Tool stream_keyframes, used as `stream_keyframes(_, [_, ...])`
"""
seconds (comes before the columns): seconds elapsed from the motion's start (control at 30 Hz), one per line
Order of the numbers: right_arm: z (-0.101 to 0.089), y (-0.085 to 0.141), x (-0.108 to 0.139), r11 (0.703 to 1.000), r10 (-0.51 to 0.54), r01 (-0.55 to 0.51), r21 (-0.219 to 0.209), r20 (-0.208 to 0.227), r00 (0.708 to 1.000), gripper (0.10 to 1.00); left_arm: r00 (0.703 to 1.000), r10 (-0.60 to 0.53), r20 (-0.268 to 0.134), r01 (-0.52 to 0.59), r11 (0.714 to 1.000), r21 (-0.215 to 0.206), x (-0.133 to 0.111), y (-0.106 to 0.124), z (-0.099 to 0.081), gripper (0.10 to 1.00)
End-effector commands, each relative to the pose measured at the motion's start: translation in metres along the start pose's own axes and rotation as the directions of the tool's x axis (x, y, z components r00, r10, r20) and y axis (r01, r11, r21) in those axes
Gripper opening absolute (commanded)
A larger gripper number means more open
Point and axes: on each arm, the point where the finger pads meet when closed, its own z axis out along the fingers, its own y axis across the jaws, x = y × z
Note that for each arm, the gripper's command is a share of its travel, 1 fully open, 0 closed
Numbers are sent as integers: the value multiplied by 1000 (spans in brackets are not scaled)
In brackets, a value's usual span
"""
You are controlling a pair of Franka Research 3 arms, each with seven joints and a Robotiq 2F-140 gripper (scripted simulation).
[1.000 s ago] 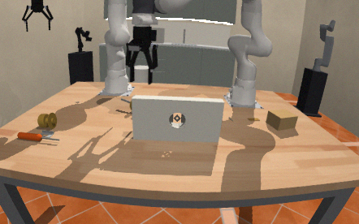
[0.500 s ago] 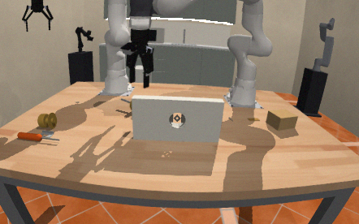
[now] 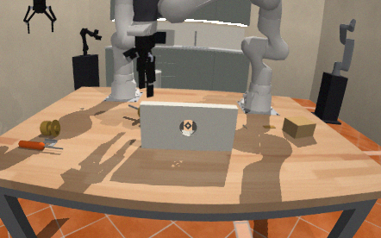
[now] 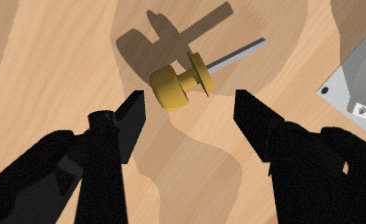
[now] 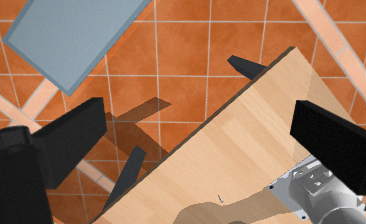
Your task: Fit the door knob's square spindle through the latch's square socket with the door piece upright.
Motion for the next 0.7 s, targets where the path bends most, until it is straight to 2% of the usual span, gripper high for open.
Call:
stream_keyframes(0.0, [0,2,1,1000,-4,4,-3,-1,1000,1000,961,272,42,-272,962,-19,-4,-5,3,567])
stream_keyframes(0.2, [0,2,1,1000,-4,4,-3,-1,1000,1000,907,416,63,-414,909,-38,1,-9,9,567])
stream_keyframes(0.27, [0,2,1,1000,-4,4,-3,-1,1000,1000,877,474,72,-472,880,-48,1,-8,10,567])
stream_keyframes(0.33, [0,2,1,1000,-4,4,-3,-1,1000,1000,877,474,72,-472,880,-48,1,-8,10,567])
stream_keyframes(0.4, [0,2,1,1000,-4,4,-3,-1,1000,1000,825,559,83,-556,829,-66,2,-9,11,567])
stream_keyframes(0.6, [0,2,1,1000,-4,4,-3,-1,1000,1000,718,690,97,-683,724,-99,7,-13,19,567])
stream_keyframes(0.67, [0,2,1,1000,-4,4,-3,-1,1000,1000,703,704,99,-697,710,-103,7,-13,19,567])
